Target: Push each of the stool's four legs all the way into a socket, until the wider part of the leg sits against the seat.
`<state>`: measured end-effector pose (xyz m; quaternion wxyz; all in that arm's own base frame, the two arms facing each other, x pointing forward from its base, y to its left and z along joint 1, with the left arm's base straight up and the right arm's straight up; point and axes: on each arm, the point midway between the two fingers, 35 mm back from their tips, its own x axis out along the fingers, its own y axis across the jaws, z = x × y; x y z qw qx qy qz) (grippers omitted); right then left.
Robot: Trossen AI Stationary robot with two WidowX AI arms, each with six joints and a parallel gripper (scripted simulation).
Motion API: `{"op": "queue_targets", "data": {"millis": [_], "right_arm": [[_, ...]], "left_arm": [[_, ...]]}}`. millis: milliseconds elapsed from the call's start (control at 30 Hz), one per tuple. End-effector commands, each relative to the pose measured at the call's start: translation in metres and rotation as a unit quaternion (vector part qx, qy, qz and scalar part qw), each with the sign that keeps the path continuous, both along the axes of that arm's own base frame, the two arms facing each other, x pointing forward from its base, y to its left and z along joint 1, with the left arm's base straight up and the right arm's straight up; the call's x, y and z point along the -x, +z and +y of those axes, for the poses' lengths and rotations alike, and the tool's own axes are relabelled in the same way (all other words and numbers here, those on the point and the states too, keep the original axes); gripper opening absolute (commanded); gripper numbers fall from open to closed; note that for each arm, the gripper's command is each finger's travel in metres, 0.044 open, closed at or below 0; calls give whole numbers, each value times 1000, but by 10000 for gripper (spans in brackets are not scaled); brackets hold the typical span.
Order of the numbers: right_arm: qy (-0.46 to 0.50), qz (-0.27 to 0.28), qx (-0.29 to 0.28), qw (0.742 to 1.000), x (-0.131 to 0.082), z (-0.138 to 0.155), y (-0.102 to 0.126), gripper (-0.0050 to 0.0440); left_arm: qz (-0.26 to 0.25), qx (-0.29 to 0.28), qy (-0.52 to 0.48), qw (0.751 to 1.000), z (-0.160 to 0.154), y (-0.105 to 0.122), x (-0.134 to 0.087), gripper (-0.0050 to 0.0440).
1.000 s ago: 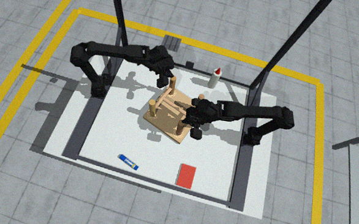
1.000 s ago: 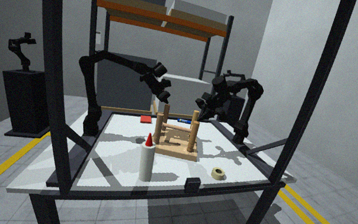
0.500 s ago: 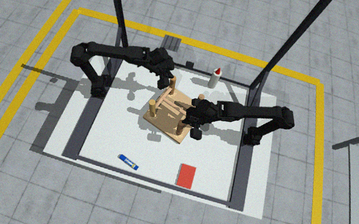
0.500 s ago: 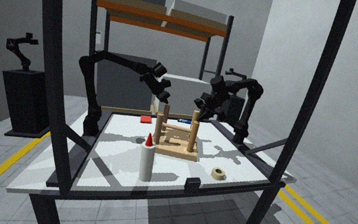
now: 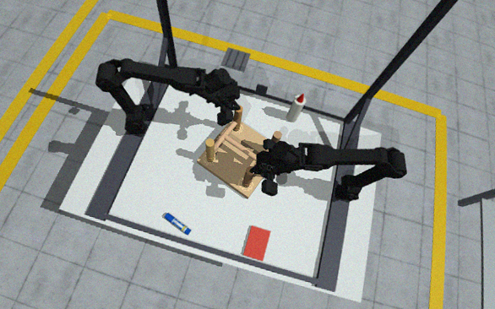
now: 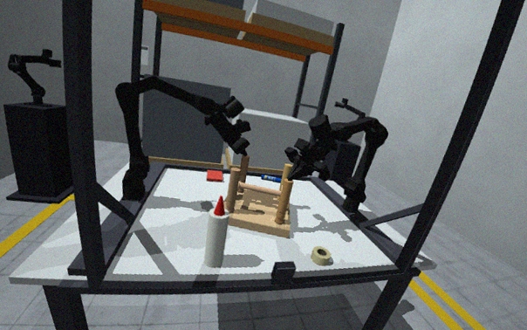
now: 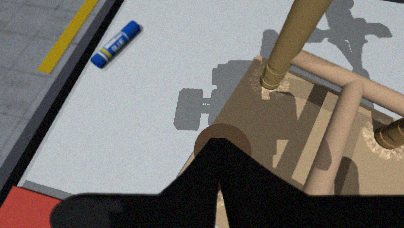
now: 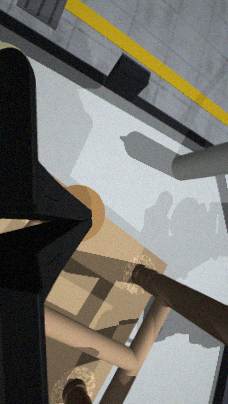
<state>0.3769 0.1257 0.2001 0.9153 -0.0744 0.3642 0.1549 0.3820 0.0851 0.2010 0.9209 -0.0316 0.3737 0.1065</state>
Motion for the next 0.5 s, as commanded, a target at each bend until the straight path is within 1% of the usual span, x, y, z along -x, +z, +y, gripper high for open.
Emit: {"op": "queue_targets", "data": {"millis": [0, 133, 333, 400, 467], "right_arm": [[4, 13, 3, 1000, 2, 1, -19, -50], [4, 13, 3, 1000, 2, 1, -20, -50], [4, 14, 3, 1000, 3, 1, -20, -50], [5, 8, 1, 1000, 0, 2, -11, -50], [4, -3, -3, 1000, -1, 2, 7, -50]], "left_arm": [[7, 2, -5, 1000, -3, -14, 1, -50], [7, 2, -4, 1000, -3, -21, 1, -50], [8, 2, -4, 1000, -3, -22, 1, -50], [8, 2, -4, 1000, -3, -22, 1, -50], [6, 2, -4, 1000, -3, -18, 0, -50]]}}
